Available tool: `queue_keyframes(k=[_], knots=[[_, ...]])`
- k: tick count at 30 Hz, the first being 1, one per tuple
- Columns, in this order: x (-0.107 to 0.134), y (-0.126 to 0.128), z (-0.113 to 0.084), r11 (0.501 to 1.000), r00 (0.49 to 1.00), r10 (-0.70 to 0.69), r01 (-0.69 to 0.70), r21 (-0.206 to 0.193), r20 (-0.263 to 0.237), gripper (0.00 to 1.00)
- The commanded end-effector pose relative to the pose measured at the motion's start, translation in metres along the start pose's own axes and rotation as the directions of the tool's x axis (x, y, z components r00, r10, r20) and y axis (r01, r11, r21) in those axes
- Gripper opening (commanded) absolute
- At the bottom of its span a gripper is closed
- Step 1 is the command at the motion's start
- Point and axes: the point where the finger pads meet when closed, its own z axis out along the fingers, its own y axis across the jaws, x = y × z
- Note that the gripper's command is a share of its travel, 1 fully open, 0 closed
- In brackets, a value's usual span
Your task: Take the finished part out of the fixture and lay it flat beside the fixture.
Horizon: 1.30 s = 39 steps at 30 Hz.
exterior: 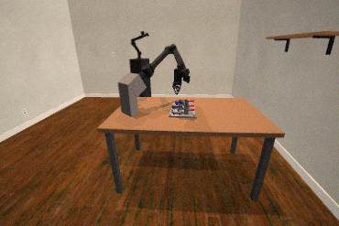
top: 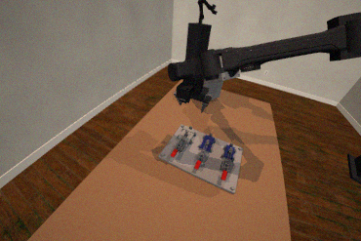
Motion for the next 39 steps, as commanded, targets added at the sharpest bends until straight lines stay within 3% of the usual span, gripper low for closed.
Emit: queue_keyframes(k=[1,25,26,39], knots=[[-0.0088,-0.0052,-0.0123,1.0,1.0,-0.004,0.004,0.014,0.027,1.0],[-0.0081,-0.0054,-0.014,1.0,1.0,-0.003,0.002,0.016,0.031,1.0],[-0.0081,-0.0054,-0.0141,1.0,1.0,-0.003,0.002,0.016,0.031,0.0],[-0.0077,-0.0053,-0.0146,1.0,0.999,-0.002,0.002,0.017,0.033,0.0]])
